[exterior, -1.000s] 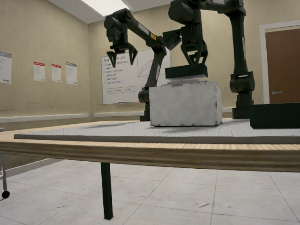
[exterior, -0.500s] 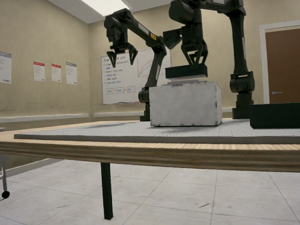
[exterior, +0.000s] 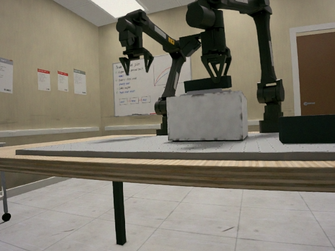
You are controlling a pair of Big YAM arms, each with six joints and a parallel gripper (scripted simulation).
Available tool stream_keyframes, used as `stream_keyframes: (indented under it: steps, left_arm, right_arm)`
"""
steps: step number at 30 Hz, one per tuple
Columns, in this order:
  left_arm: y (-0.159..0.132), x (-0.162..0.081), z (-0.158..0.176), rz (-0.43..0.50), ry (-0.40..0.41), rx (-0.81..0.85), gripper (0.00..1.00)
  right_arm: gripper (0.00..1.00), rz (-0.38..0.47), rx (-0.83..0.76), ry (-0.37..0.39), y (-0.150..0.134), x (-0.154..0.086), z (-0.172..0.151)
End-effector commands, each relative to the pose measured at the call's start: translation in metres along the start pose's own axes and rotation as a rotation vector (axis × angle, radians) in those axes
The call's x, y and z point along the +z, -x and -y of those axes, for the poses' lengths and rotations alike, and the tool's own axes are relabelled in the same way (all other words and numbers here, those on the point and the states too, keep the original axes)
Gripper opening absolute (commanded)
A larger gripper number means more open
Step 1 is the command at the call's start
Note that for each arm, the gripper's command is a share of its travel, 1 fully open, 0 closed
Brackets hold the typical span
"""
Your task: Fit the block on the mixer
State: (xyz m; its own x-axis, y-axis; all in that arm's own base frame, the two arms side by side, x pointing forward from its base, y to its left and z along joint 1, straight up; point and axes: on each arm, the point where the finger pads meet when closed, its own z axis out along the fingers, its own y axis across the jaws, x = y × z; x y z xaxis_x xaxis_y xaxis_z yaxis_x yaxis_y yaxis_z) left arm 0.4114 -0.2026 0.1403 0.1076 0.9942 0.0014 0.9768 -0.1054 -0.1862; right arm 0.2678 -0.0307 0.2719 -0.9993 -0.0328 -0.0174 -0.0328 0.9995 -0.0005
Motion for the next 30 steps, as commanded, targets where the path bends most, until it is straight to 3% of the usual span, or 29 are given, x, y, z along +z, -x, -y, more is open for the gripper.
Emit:
stream_keyframes:
  steps: [1,20,30]
  left_arm:
    - [0.004,-0.065,-0.021,0.057,0.152,0.004,0.0]
    - [0.018,-0.048,-0.024,0.048,0.13,0.032,0.0]
    - [0.005,-0.034,-0.023,0.047,0.112,-0.016,0.0]
  right_arm:
    - [1.0,0.014,0.018,-0.003,0.003,-0.01,0.002]
    - [1.0,0.011,0.018,-0.003,0.002,-0.009,0.002]
    - [1.0,0.01,0.019,-0.003,0.002,-0.009,0.002]
